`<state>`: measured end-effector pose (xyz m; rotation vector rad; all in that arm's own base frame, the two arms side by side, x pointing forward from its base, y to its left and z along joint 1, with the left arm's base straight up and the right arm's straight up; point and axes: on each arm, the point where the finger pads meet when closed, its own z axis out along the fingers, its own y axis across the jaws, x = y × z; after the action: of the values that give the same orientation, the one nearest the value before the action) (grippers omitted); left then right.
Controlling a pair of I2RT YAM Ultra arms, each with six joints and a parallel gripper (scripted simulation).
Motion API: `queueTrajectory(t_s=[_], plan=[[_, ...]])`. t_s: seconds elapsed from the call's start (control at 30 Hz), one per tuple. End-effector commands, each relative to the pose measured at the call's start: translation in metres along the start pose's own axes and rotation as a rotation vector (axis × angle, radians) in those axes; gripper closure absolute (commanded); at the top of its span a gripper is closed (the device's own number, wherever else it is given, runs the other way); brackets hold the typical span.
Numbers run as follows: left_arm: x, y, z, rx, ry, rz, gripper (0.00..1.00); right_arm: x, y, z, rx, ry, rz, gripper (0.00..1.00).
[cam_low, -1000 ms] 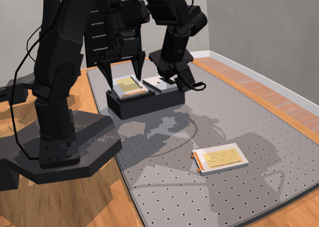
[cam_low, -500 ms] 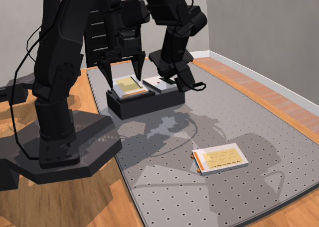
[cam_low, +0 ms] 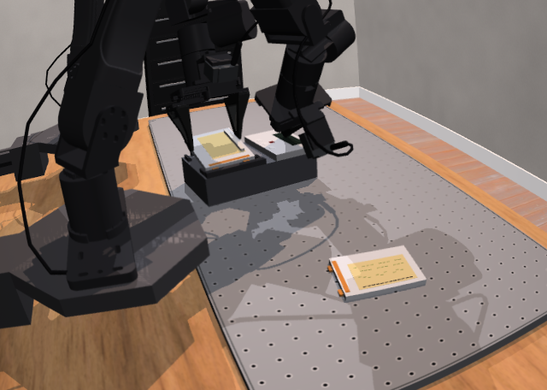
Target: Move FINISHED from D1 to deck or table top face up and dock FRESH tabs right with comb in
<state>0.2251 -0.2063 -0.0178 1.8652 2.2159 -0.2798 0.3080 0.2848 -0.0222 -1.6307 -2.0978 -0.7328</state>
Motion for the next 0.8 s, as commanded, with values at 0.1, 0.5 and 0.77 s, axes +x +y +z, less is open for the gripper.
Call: queueTrajectory(t_s=[0.1, 0.5, 0.77], plan=[[-0.0036, 0.0018, -0.0023, -0.006, -0.012, 0.003, 1.0, -0.0569, -0.0479, 0.0139, 0.118, -0.195, 0.113, 1.0], [-0.0036, 0.0018, -0.0023, -0.006, -0.012, 0.003, 1.0, -0.0561, -0.0483, 0.0144, 0.118, -0.195, 0.113, 1.0], [-0.0036, 0.0018, -0.0023, -0.006, -0.012, 0.003, 1.0, -0.0558, -0.0485, 0.0146, 0.118, -0.195, 0.113, 1.0]])
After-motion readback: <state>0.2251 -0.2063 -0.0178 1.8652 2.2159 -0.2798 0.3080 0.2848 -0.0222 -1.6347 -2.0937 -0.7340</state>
